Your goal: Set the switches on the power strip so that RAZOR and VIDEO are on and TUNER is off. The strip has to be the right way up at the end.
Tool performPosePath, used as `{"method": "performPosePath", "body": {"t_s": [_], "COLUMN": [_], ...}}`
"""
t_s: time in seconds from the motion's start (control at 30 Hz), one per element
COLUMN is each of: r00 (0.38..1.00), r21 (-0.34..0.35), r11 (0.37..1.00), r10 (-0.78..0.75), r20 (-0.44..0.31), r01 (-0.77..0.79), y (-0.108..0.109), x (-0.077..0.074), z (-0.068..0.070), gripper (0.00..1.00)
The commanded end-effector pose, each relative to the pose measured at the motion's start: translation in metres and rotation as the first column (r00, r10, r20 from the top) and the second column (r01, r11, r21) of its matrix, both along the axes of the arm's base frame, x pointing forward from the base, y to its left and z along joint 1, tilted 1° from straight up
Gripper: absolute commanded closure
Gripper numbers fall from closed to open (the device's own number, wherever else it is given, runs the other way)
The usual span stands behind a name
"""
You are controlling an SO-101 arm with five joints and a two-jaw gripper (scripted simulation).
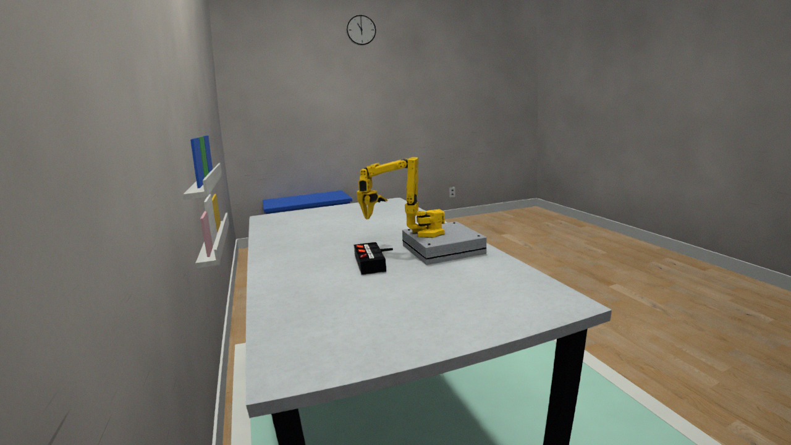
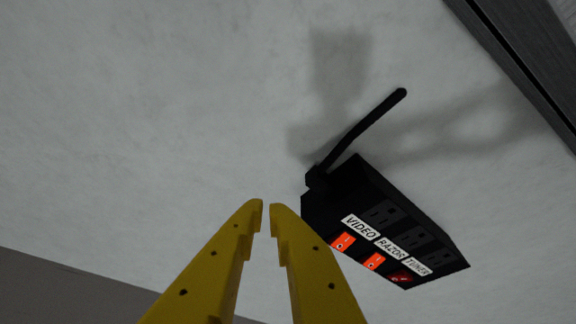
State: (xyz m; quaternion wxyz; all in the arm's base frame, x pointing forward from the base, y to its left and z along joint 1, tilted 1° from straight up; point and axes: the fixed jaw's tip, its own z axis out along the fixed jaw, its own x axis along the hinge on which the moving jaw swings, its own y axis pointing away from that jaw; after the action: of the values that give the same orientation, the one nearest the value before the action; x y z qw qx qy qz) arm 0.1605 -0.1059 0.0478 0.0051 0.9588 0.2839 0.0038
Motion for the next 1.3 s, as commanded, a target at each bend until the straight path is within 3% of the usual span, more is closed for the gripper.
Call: {"method": "performPosePath", "body": {"t_s": [0.0, 1.27], "r00": [1.000, 0.999], "r21": [0.010, 0.010], "r11": [1.000, 0.999], "r10": [0.020, 0.046], "r20": [-0.013, -0.013], "r01": [-0.019, -0.046], "y": [0.0014, 0.0009], "x": [-0.0046, -0.0053], "z": [-0.0007, -0.0005], "gripper": [1.00, 1.00]}}
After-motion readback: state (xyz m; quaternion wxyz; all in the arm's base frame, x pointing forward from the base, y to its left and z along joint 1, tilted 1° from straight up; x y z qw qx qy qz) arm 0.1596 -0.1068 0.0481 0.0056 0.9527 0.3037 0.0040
